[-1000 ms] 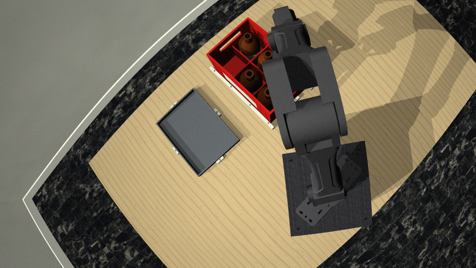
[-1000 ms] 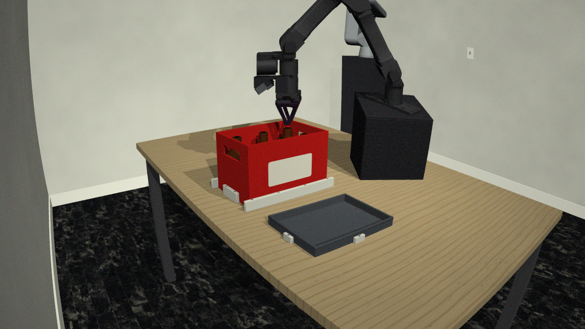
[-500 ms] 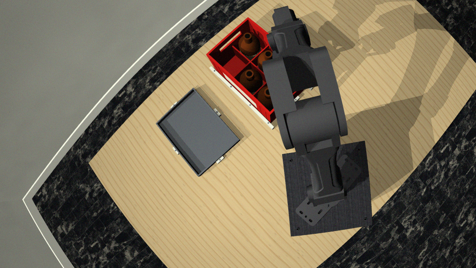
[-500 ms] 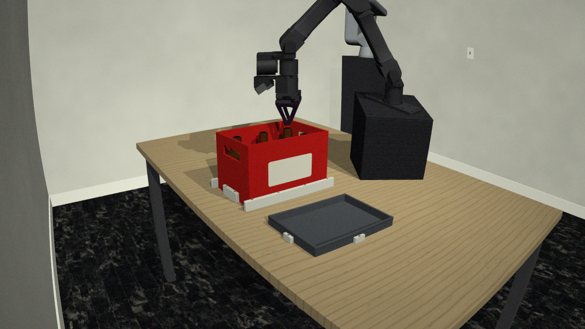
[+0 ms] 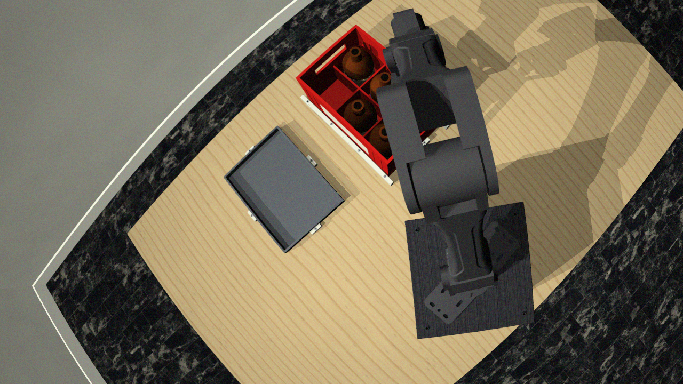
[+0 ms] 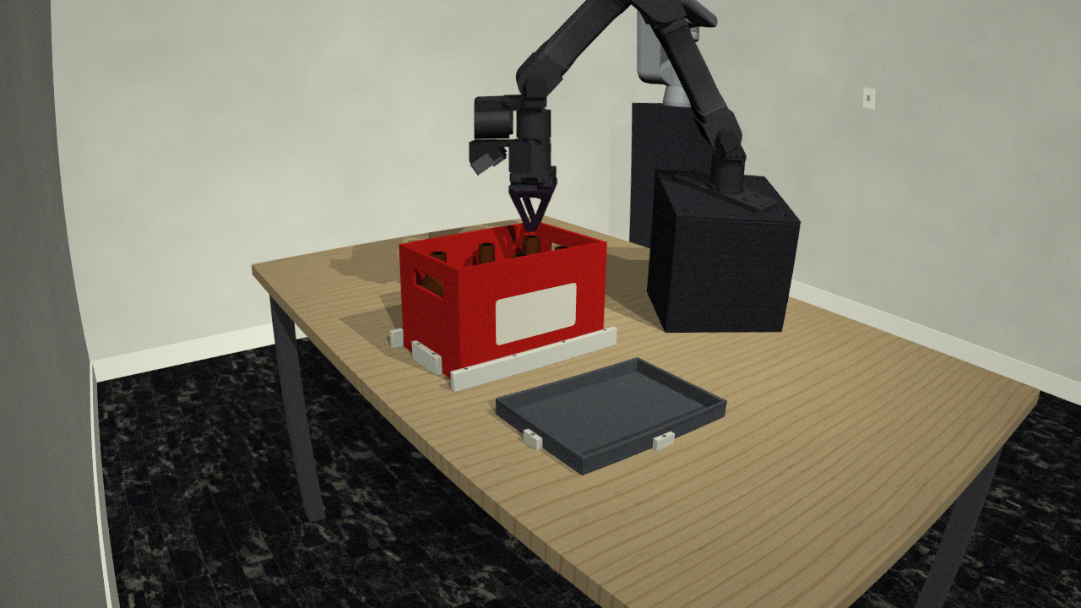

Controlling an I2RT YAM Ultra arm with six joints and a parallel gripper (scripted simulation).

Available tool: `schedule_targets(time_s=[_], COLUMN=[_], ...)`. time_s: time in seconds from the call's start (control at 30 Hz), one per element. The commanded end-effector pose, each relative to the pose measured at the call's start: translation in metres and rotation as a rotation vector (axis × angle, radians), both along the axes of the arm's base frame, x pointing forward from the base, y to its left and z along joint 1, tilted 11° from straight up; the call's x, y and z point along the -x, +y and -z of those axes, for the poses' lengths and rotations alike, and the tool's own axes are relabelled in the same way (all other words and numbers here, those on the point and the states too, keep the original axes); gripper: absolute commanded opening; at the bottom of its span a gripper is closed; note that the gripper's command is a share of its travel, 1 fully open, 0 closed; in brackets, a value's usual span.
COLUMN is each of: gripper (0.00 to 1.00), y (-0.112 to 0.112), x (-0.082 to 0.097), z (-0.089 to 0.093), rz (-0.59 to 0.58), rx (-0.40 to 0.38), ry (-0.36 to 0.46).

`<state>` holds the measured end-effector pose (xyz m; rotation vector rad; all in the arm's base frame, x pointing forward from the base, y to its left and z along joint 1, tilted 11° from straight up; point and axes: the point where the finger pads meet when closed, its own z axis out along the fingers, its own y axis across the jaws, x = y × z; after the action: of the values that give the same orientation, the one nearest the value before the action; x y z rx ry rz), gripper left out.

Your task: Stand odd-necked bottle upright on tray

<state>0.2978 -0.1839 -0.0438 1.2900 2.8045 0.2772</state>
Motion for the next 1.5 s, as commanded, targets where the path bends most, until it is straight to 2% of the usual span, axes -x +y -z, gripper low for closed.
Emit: schedule_targets(time_s=[0.0, 0.23, 0.7, 1.2, 1.47], gripper=[0.61, 0.61, 0.61, 0.61, 0.61], y=[-0.010, -0.010, -0.013, -0.016, -0.017], x=[-0.012, -0.012, -0.008, -0.004, -0.003], z=[-0.012, -0.013, -0.026, -0.051, -0.058], rz=[0.005, 0.005, 0.006, 0.006, 0.006], rx=[0.025, 0.025, 0.027, 0.028, 0.028], ry=[-0.039, -0.039, -0.042, -0.042, -0.042])
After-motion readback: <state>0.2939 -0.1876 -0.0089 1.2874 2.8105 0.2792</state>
